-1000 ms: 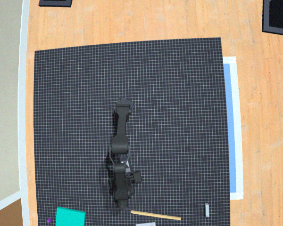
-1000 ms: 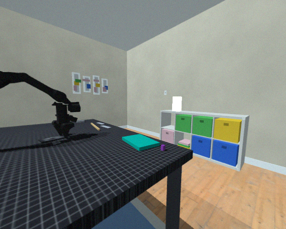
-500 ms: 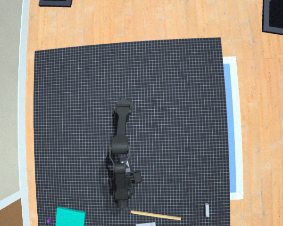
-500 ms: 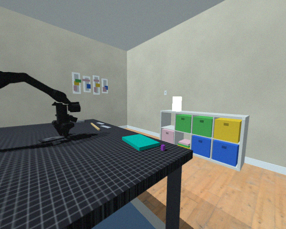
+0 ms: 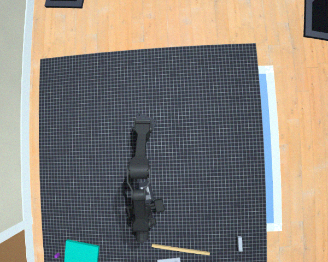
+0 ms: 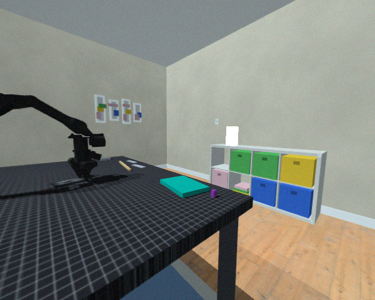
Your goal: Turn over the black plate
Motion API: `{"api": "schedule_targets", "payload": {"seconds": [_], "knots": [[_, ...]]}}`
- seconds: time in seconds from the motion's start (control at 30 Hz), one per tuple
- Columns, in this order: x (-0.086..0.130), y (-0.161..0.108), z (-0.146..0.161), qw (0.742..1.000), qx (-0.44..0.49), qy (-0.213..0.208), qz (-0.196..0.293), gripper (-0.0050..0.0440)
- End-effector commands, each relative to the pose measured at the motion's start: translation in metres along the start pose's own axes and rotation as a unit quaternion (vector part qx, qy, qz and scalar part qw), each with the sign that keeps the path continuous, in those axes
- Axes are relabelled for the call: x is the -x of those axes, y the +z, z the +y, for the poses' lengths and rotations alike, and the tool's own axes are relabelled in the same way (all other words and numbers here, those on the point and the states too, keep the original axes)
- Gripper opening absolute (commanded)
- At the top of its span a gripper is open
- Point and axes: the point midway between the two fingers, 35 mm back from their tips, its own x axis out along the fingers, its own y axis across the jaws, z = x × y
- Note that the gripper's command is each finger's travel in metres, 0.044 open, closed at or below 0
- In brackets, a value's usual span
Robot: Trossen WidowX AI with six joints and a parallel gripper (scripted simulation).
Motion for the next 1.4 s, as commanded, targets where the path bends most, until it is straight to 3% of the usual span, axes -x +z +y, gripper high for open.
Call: {"api": "schedule_targets", "payload": {"seconds": [0.0, 1.13, 1.2, 1.37], "knots": [[0.002, 0.001, 0.000, 1.000, 0.000, -0.002, -0.003, 0.0366], [0.002, 0.001, 0.001, 1.000, 0.000, -0.002, -0.003, 0.0366], [0.012, 0.003, 0.001, 1.000, 0.001, -0.004, -0.019, 0.0366], [0.014, 0.003, 0.000, 0.999, -0.002, -0.002, -0.043, 0.0366]]}}
